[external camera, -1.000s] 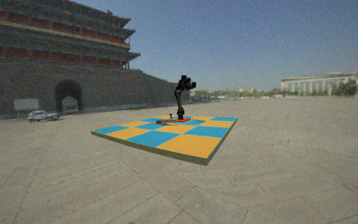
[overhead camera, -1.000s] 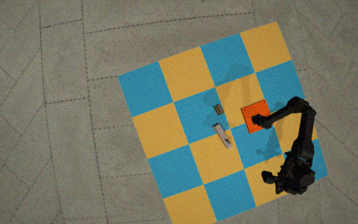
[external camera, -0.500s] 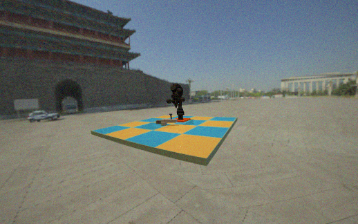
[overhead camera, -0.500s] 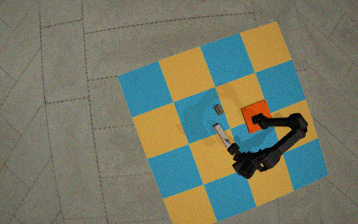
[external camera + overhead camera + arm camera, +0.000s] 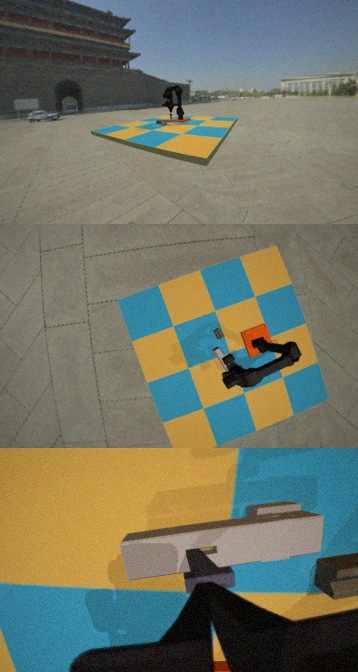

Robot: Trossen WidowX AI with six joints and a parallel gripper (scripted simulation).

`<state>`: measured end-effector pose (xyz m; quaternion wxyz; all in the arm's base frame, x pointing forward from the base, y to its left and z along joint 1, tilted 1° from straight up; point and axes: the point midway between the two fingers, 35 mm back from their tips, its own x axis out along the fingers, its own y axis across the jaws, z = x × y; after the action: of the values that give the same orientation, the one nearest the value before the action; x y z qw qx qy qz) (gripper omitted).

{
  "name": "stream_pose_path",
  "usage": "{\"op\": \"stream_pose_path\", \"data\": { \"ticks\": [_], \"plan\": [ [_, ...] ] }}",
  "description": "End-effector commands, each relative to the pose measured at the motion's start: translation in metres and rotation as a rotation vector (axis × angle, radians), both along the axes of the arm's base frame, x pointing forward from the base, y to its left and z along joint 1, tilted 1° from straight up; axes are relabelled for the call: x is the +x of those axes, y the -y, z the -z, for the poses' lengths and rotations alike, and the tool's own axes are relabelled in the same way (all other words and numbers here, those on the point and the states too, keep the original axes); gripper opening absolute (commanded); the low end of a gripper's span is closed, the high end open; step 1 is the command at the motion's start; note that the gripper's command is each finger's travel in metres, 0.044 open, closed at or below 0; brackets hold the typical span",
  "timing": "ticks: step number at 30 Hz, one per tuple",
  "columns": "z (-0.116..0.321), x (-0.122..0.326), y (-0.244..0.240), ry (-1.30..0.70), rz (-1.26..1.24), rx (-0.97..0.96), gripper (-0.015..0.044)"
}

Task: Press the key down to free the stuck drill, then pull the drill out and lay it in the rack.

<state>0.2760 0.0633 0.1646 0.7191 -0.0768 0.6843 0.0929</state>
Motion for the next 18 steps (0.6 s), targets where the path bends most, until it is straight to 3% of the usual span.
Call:
{"op": "stream_pose_path", "data": {
  "ticks": [1,18],
  "plan": [
    [0.005,0.000,0.002,-0.012,0.004,-0.008,0.0000],
    [0.018,0.000,0.003,-0.016,0.005,-0.011,0.0000]
  ]
}}
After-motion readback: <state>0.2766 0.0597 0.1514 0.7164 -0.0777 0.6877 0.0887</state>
